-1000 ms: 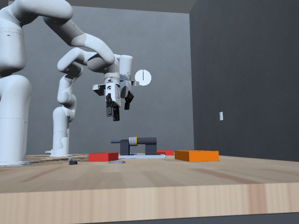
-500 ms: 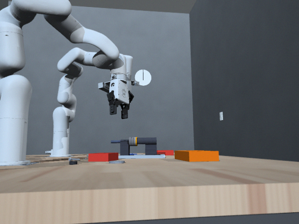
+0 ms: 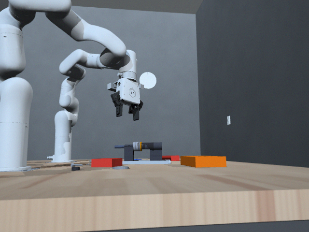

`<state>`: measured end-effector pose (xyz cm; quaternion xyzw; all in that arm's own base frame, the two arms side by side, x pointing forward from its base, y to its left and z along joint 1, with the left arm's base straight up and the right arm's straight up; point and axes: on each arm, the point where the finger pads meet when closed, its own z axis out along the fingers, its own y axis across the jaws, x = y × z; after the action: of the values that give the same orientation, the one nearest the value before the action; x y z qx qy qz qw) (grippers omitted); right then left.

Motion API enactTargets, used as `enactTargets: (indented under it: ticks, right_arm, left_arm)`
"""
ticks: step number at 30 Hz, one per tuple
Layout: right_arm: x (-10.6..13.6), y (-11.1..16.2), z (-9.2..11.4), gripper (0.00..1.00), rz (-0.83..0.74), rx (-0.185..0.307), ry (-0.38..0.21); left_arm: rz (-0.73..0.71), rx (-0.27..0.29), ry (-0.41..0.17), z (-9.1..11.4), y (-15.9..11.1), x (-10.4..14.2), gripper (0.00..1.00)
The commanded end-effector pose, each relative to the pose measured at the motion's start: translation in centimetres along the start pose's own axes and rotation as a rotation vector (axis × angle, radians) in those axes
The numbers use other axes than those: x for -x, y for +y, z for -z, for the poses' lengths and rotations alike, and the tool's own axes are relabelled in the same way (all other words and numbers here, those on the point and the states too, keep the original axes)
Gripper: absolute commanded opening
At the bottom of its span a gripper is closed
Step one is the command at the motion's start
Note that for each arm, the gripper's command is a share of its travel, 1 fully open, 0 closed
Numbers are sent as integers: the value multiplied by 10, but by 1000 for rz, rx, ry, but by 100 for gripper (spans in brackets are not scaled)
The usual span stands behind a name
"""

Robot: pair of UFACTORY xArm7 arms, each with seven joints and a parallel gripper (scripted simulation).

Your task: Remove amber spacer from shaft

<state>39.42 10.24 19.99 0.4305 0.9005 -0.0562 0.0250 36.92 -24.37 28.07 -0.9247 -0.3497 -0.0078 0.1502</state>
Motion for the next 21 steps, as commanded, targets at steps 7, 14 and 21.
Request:
enactTargets:
  ticks: [7, 14, 21]
  right_arm:
    - [39, -19, -1, 100, -221, -2, 12]
    - [61, -33, -2, 100, -354, -7, 19]
    - [83, -49, -4, 100, -492, -12, 27]
  left_arm:
    - [1, 4, 1, 2, 0, 0, 100]
    - [1, 4, 1, 2, 0, 0, 100]
    - [1, 4, 1, 2, 0, 0, 100]
